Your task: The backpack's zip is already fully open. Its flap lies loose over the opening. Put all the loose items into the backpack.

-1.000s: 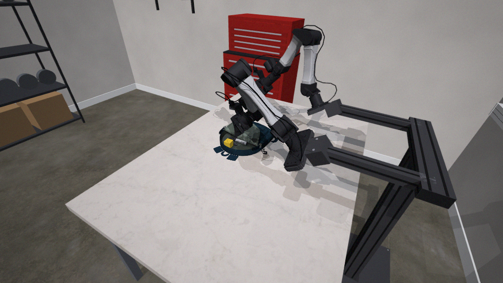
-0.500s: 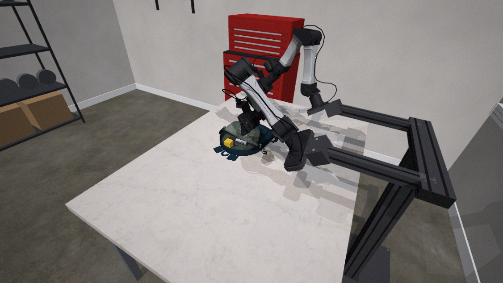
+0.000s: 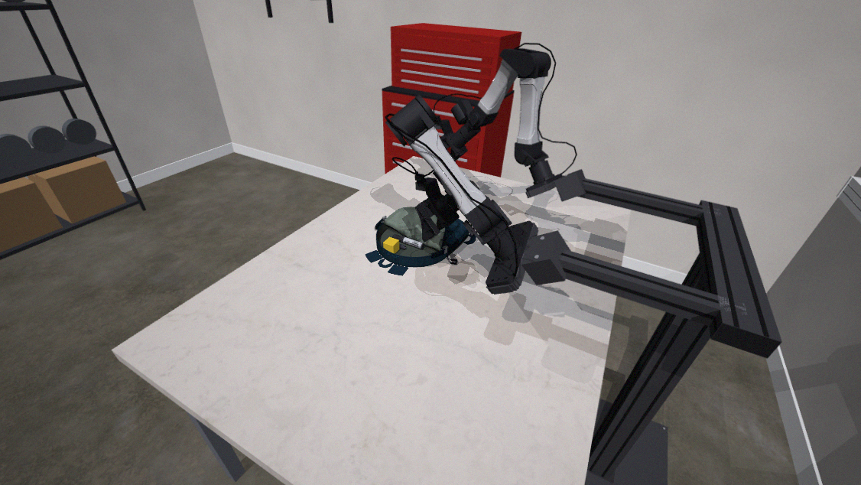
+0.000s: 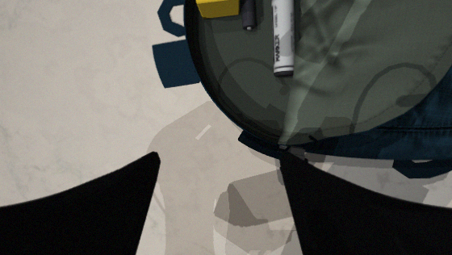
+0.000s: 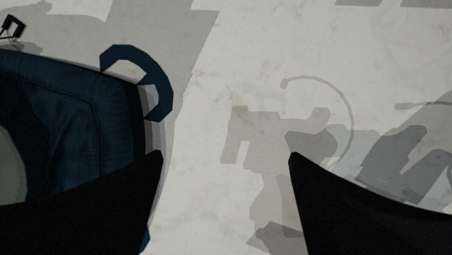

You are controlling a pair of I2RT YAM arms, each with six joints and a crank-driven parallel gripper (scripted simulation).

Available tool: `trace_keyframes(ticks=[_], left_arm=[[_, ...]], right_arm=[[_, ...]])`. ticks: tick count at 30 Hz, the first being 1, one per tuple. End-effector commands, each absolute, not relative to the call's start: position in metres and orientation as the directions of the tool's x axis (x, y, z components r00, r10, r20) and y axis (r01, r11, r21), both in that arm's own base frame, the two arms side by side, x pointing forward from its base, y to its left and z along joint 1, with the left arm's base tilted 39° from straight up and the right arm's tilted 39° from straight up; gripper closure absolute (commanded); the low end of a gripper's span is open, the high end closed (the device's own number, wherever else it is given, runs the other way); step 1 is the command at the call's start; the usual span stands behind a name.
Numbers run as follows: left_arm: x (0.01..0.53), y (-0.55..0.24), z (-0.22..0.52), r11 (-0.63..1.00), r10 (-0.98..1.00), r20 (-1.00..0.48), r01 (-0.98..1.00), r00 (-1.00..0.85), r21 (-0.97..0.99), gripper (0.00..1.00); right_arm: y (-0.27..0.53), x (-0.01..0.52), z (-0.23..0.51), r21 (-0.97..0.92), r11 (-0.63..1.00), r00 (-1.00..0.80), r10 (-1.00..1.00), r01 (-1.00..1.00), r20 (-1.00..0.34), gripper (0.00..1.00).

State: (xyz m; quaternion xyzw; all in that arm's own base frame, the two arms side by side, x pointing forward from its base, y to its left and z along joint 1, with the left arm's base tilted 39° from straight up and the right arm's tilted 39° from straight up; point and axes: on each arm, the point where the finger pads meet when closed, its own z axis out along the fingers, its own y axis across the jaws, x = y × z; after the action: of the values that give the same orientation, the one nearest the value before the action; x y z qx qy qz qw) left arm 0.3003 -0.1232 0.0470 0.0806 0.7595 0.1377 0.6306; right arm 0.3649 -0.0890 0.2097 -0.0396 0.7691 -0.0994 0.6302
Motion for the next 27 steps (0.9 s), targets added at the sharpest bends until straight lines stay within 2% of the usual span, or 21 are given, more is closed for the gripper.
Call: trace_keyframes(ticks=[1, 15, 27], left_arm=[[0.285, -0.123, 0.044, 0.962, 0.251, -0.957, -0.074, -0.148, 0.264, 0.10], [0.229, -0.100, 0.000, 0.957, 0.272, -0.949, -0.062, -0.161, 0.285, 0.10], [0.259, -0.060, 0.052, 0.954, 0.285, -0.945, -0.043, -0.162, 0.295, 0.10]], right_arm=[[-0.088, 0.366, 0.216, -0.207, 0.976, -0.185, -0.193, 0.064, -0.964, 0.10], [-0.088, 0.366, 0.216, -0.207, 0.976, -0.185, -0.193, 0.064, -0.964, 0.10], [-0.088, 0.366, 0.216, -0.207, 0.976, -0.185, -0.193, 0.064, -0.964, 0.10]])
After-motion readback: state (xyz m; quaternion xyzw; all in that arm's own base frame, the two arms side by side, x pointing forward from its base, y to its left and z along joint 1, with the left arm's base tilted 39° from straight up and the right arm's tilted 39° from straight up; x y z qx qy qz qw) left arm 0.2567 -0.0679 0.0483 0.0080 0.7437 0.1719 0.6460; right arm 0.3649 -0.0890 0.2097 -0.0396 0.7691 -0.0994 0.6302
